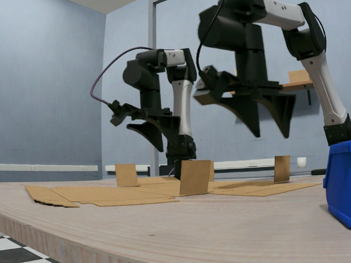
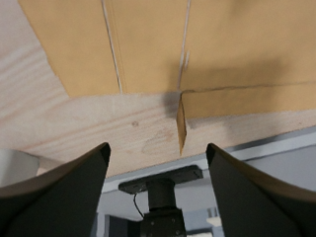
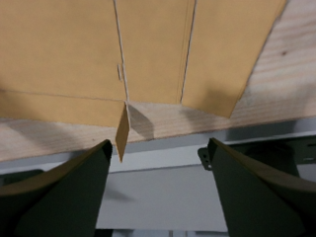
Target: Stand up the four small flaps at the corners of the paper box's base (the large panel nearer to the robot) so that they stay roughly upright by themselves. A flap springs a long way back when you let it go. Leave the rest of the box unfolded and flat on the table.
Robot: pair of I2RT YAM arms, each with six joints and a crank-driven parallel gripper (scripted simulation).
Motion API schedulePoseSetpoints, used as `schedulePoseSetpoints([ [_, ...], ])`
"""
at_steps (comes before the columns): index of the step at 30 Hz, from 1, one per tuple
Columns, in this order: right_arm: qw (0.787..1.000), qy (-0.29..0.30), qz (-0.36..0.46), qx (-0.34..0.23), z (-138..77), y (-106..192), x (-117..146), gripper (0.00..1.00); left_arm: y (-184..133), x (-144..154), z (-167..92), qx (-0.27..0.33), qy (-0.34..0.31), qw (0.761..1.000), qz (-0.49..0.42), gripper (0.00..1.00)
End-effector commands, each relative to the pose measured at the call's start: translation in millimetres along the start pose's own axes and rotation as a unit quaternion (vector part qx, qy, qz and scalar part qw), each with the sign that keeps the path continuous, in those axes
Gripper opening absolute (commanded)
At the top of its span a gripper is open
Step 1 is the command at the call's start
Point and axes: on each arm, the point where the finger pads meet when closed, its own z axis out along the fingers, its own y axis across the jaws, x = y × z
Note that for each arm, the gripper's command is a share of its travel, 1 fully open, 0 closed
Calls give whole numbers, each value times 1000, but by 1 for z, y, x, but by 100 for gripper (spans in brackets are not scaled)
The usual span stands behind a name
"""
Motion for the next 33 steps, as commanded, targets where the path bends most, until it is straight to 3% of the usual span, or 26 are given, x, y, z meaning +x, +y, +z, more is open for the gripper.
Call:
schedulePoseSetpoints([
  [1, 1000, 2, 20, 5, -4, -2, 16, 81, 6, -5, -14, -7, -70, 997, 13, 81],
  [16, 1000, -1, 20, 10, -12, -15, 136, 81, 29, 118, -8, -8, -63, 998, 13, 81],
  [18, 1000, -1, 20, 10, -12, -15, 136, 81, 29, 118, -8, -8, -63, 998, 13, 81],
  [23, 1000, -5, 20, 0, -20, -13, 174, 81, 35, 166, -5, -5, -48, 999, 11, 81],
  [33, 1000, -4, 20, 14, -13, -14, 174, 81, 34, 159, 2, -5, -47, 999, 18, 81],
])
